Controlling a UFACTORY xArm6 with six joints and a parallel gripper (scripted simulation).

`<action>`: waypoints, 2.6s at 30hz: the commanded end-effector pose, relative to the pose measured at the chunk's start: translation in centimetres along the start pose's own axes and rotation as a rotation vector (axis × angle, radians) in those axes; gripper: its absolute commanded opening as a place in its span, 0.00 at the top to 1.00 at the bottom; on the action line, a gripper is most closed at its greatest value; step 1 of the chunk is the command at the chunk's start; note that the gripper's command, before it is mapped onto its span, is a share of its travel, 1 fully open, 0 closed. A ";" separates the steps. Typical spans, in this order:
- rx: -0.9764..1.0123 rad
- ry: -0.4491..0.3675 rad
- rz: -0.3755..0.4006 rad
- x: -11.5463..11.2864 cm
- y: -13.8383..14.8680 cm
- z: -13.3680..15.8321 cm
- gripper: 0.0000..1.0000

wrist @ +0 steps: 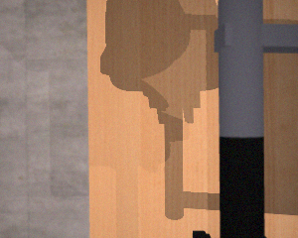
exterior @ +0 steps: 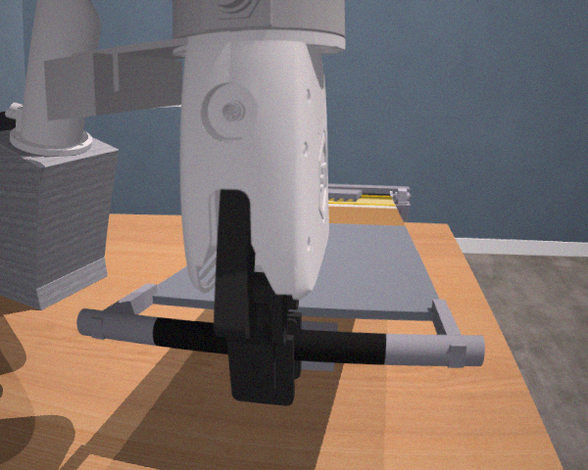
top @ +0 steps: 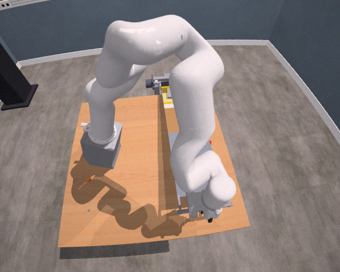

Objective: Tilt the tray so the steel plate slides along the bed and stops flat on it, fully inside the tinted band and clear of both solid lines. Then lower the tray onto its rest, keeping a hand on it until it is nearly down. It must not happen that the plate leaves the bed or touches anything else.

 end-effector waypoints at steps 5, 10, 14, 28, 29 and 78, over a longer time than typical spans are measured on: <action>0.000 -0.002 0.004 5.7 -0.7 0.4 1.00; 0.000 -0.002 0.004 9.4 -0.8 0.5 1.00; 0.000 -0.002 0.004 9.5 -0.8 0.5 1.00; 0.000 -0.002 0.004 10.6 -0.9 0.5 1.00; 0.000 -0.002 0.004 10.7 -0.9 0.5 1.00; 0.000 -0.002 0.004 12.0 -0.9 0.5 0.59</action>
Point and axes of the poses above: the point where the finger pads meet when closed, its own x axis out along the fingers, its own y axis across the jaws, z = x × y, the point moved 5 cm from there along -x, back along the fingers, and after that the axes turned 14 degrees about x, right-handed, at the moved point
